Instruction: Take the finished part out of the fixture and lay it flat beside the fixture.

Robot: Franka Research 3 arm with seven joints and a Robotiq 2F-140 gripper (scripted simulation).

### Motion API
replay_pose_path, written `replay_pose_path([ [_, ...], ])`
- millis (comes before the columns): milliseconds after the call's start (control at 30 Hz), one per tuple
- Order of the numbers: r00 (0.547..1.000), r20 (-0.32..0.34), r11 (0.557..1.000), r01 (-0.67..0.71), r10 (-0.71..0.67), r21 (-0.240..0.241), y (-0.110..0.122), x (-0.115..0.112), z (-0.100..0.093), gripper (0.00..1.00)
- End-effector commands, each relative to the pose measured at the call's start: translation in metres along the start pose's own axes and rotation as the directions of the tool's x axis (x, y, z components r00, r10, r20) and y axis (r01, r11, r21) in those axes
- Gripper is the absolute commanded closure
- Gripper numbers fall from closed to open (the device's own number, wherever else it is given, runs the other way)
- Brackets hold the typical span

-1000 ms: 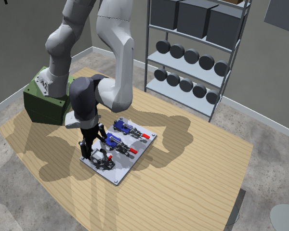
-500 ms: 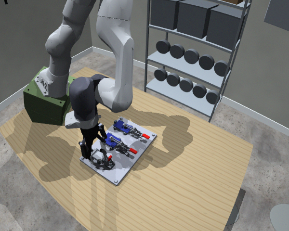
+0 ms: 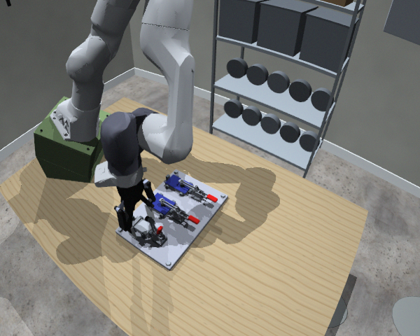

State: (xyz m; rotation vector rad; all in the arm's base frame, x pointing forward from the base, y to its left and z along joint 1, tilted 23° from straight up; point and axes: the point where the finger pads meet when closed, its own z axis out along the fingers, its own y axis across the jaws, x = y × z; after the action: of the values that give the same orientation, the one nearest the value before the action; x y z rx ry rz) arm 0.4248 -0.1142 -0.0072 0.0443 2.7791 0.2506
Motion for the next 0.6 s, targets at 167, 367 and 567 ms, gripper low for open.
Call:
replay_pose_path([
  [167, 1.000, 0.003, 1.000, 0.002, -0.002, -0.001, -0.0008, -0.0011, -0.0002, 0.42],
  [367, 1.000, 0.003, 1.000, 0.002, -0.002, -0.001, -0.0008, -0.0011, -0.0002, 0.42],
  [567, 1.000, 0.003, 1.000, 0.002, -0.002, -0.001, -0.0008, -0.0011, -0.0002, 1.00],
])
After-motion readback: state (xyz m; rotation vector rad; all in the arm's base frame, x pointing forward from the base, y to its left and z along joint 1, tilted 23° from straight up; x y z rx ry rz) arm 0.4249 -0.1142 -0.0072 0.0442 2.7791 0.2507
